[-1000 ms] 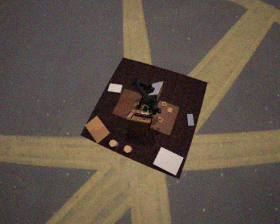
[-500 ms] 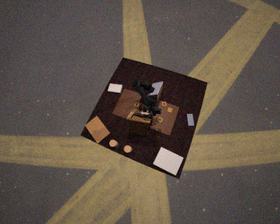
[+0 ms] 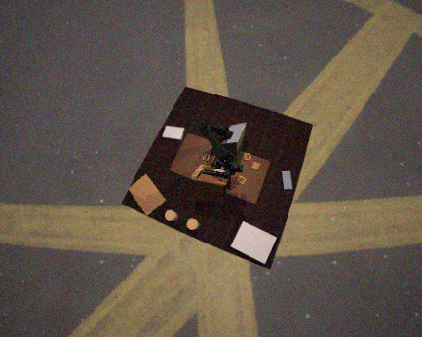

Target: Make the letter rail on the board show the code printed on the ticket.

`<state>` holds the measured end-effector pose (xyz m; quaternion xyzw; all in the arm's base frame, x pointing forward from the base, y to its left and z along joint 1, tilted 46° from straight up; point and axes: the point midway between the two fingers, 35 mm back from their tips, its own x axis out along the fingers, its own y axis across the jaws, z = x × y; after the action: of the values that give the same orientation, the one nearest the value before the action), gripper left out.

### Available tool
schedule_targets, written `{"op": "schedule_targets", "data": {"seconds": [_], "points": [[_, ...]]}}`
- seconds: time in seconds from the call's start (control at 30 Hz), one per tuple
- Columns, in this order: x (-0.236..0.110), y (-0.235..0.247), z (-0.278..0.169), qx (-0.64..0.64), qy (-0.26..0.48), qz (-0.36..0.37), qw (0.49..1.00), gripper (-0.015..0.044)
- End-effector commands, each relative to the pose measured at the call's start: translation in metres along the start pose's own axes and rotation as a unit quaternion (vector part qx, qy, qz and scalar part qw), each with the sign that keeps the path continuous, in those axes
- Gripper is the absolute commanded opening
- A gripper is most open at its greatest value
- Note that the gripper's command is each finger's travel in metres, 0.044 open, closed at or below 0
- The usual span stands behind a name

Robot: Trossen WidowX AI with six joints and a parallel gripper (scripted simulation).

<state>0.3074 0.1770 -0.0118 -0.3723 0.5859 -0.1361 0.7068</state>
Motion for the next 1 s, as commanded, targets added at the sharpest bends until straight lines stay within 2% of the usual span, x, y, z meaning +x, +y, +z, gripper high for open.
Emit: {"op": "schedule_targets", "data": {"seconds": [0.0,0.97], "points": [[0.003,0.0,0.002,-0.001,0.0,-0.001,1.0,0.0],[0.014,-0.002,0.011,-0.001,0.0,-0.001,1.0,0.0]]}}
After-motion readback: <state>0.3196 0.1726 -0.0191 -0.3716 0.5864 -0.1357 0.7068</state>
